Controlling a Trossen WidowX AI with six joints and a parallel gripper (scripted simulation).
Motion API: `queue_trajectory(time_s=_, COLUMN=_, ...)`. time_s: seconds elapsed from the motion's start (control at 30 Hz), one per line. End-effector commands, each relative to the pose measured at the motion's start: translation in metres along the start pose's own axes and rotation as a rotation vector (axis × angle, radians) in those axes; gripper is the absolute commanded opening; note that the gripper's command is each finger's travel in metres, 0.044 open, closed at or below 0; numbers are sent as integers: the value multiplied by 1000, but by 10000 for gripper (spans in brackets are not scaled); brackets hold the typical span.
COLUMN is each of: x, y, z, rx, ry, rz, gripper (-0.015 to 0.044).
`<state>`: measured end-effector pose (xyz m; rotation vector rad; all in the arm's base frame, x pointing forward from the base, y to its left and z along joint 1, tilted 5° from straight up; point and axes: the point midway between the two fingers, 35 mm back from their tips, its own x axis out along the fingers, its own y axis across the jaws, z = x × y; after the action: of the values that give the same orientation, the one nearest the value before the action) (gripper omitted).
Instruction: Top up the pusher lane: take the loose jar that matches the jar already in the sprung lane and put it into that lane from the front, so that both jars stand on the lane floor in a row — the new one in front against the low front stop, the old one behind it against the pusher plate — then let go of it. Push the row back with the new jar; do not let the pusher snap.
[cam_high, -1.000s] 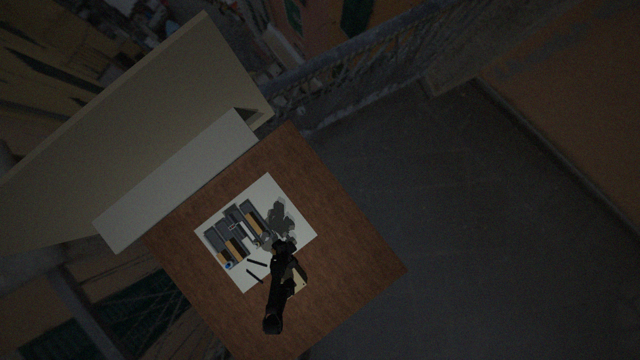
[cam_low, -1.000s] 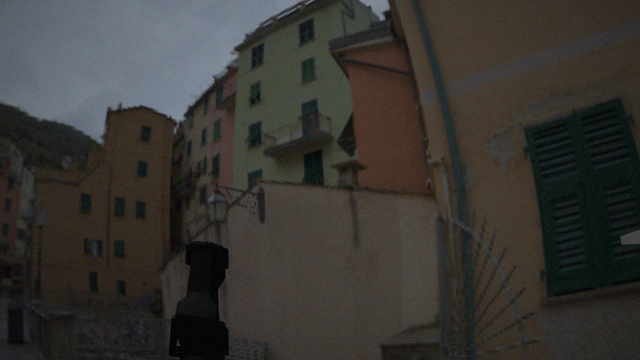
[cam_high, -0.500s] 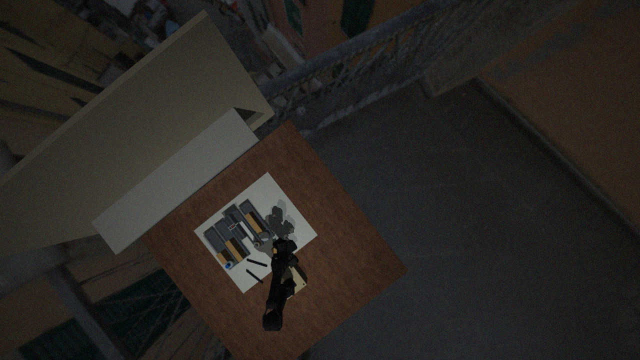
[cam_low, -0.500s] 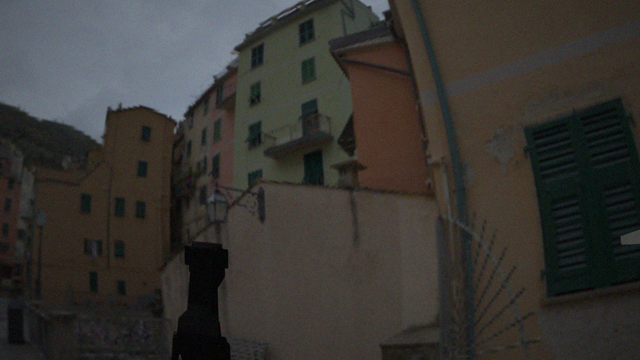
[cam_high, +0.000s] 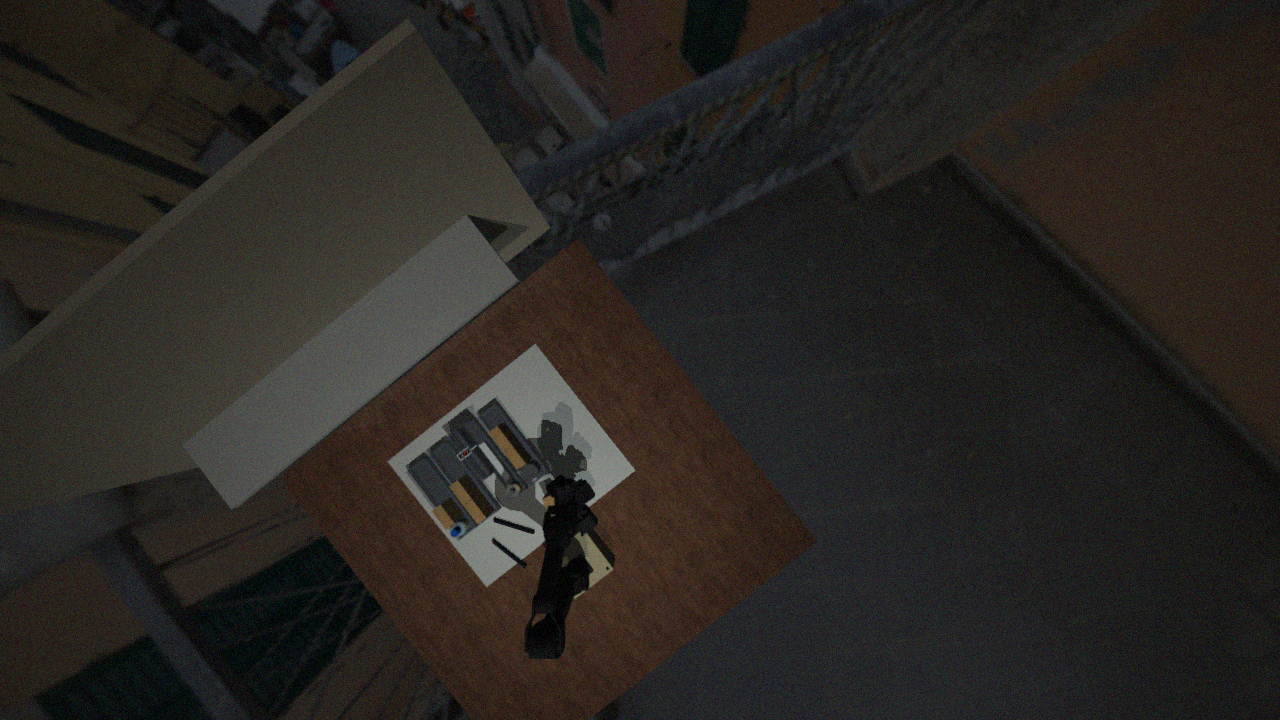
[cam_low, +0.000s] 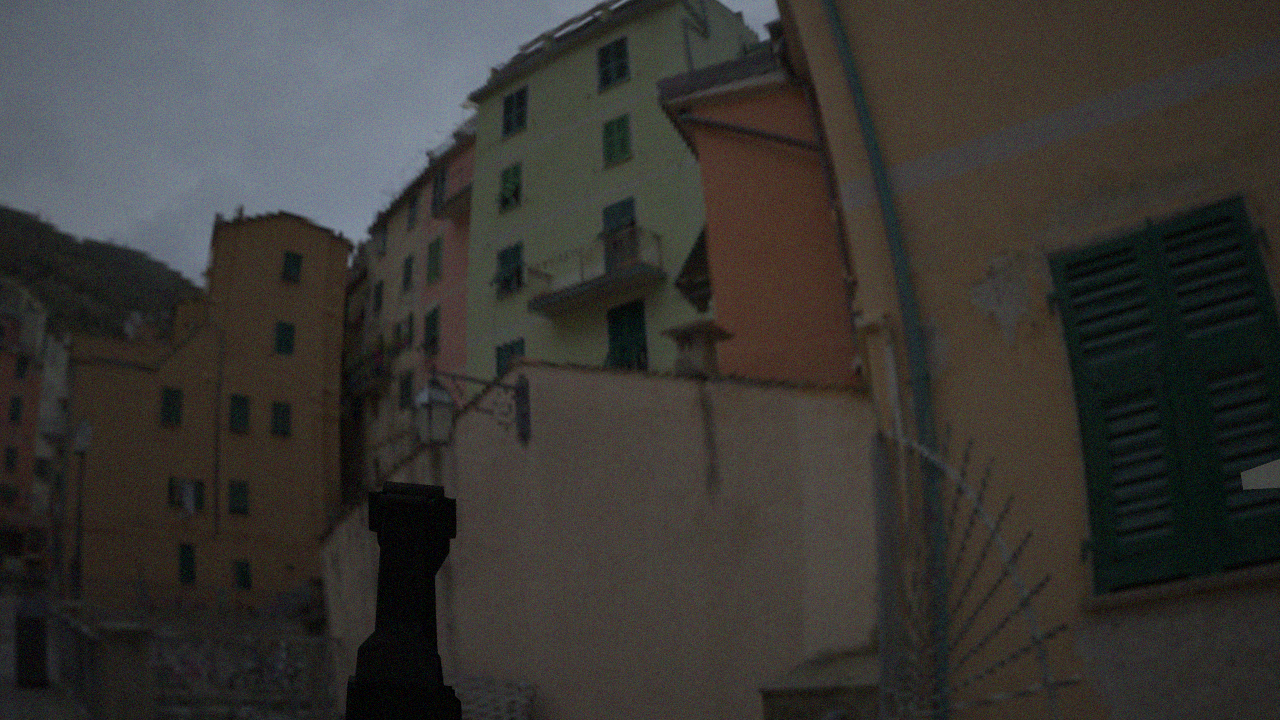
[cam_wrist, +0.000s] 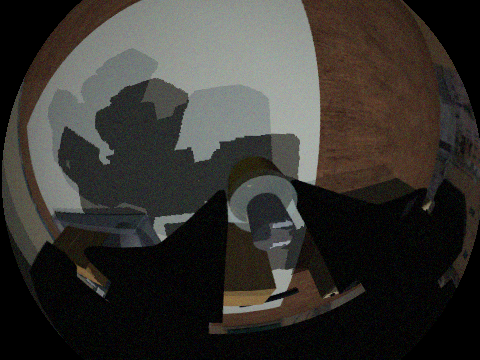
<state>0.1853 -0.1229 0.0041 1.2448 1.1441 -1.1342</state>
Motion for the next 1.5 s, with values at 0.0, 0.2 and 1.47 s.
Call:
queue_trajectory(time_s=0.0, x=1, y=0, z=0, rx=6, ry=3, rz=2, gripper=164)
queue_trajectory(time_s=0.2, x=0, y=1, z=0, rx=6, ry=3, rz=2, gripper=85)
queue_trajectory(time_s=1.47, x=-92, y=43, z=-27, rx=-466, ry=6, rz=4, gripper=0)
